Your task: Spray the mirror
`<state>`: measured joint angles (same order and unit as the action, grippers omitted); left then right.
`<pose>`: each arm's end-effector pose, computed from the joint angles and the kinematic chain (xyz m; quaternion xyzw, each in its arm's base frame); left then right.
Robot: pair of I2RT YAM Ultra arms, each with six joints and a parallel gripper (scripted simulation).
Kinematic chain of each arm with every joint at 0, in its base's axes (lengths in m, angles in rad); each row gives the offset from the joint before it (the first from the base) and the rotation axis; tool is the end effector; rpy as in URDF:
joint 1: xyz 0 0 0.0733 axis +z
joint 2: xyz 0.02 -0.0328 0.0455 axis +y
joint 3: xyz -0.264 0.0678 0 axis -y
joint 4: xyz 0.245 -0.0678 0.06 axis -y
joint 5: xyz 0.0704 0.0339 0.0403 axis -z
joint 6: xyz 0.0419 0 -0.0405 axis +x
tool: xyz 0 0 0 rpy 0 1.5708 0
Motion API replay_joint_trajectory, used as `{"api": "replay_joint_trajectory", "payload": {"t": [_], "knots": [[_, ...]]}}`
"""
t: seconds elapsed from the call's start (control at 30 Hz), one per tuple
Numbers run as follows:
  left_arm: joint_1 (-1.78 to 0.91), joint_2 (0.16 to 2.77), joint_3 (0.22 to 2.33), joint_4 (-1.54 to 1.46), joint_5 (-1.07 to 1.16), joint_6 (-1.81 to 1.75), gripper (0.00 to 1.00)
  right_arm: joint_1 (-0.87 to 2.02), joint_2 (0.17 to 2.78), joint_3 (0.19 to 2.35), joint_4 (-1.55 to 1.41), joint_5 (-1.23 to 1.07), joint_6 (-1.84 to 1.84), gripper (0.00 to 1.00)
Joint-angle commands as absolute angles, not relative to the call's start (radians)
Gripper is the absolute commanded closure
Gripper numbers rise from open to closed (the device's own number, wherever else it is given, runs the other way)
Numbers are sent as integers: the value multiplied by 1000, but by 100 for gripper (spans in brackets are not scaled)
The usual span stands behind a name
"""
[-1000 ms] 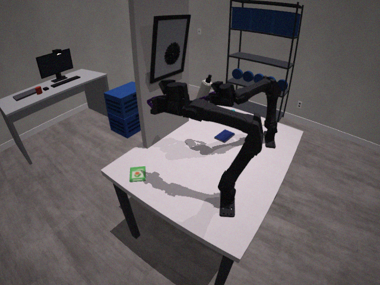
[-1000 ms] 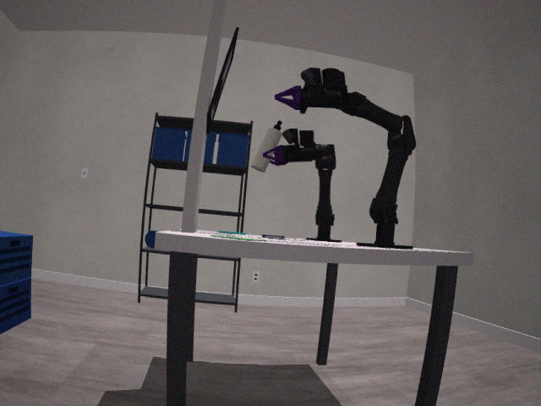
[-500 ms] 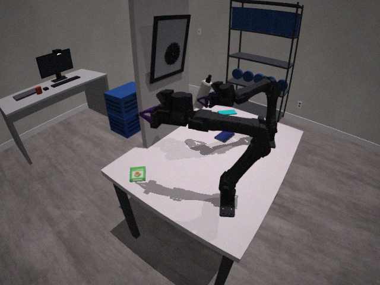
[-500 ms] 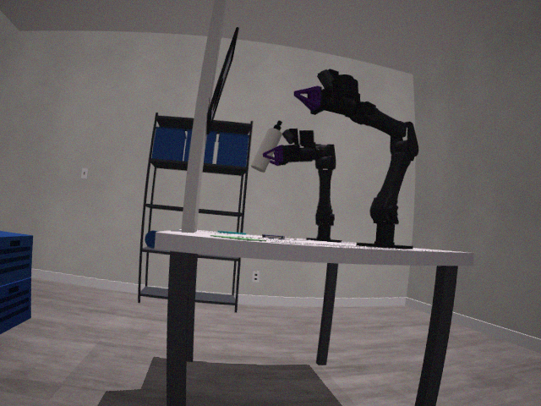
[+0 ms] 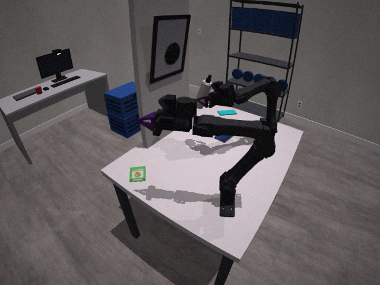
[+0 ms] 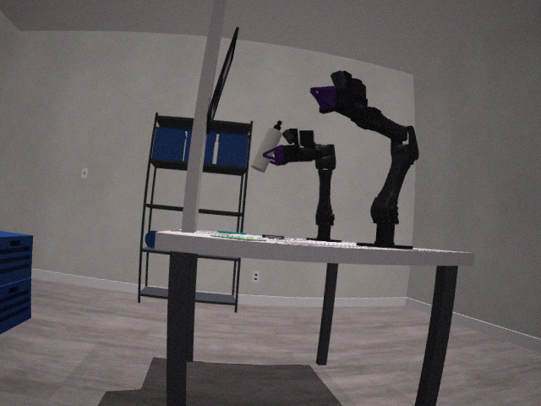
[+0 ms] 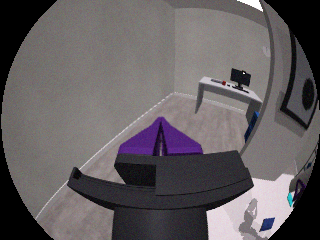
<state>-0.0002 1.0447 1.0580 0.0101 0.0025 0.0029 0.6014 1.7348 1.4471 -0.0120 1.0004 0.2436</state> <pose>0.2439 0.0009 0.4128 0.0020 0.6988 0.0001 0.7153 0.3523 0.2003 0.3396 0.1545 0.7455 -0.1384 0.6333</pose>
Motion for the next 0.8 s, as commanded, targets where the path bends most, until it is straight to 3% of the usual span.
{"api": "replay_joint_trajectory", "payload": {"t": [0.0, 0.63, 0.77], "knots": [[7, 1024, 1033, 31, 15, 13, 100, 604, 1692, 1484, 27, 1015, 245, 100], [6, 1046, 1070, 12, -7, -7, 100, 604, 1692, 1484, 27, 1015, 245, 100], [6, 1045, 1073, 21, -6, -5, 100, 623, 1696, 1390, 39, 952, 266, 100]]}}
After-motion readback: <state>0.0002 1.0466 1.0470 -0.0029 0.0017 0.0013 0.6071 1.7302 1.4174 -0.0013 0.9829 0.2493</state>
